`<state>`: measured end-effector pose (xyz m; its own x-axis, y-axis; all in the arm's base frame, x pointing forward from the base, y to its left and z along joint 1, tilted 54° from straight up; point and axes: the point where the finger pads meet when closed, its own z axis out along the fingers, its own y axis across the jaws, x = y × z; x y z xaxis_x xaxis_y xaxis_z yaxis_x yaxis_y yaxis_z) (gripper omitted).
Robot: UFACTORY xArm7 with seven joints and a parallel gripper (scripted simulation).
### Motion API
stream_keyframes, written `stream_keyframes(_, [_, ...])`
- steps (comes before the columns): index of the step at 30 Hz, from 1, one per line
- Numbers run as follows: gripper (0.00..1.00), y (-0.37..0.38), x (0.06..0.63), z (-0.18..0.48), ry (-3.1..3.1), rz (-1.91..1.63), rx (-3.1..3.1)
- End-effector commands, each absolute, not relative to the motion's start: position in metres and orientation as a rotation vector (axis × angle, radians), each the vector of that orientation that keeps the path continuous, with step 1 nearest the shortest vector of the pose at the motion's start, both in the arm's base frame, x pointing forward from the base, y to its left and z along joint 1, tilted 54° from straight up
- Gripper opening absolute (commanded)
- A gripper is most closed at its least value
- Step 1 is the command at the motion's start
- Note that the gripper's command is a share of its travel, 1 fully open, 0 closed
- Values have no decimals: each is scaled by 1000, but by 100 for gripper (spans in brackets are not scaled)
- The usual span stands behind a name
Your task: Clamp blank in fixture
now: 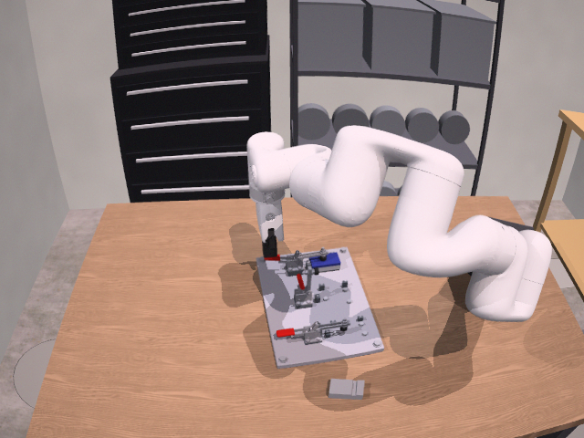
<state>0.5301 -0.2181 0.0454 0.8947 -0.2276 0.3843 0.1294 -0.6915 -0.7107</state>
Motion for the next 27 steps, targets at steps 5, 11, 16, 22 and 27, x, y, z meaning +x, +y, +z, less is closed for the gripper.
stream_keyframes(5, [0, -220, 530, 46, 73, -582, -2266])
stream_keyframes(11, [0, -220, 530, 45, 73, -582, -2266])
stream_keyframes(16, [0, -220, 530, 45, 73, -582, -2266])
stream_keyframes(22, [0, -219, 531, 45, 73, -582, -2266])
stream_keyframes(27, [0, -218, 531, 44, 73, -582, -2266])
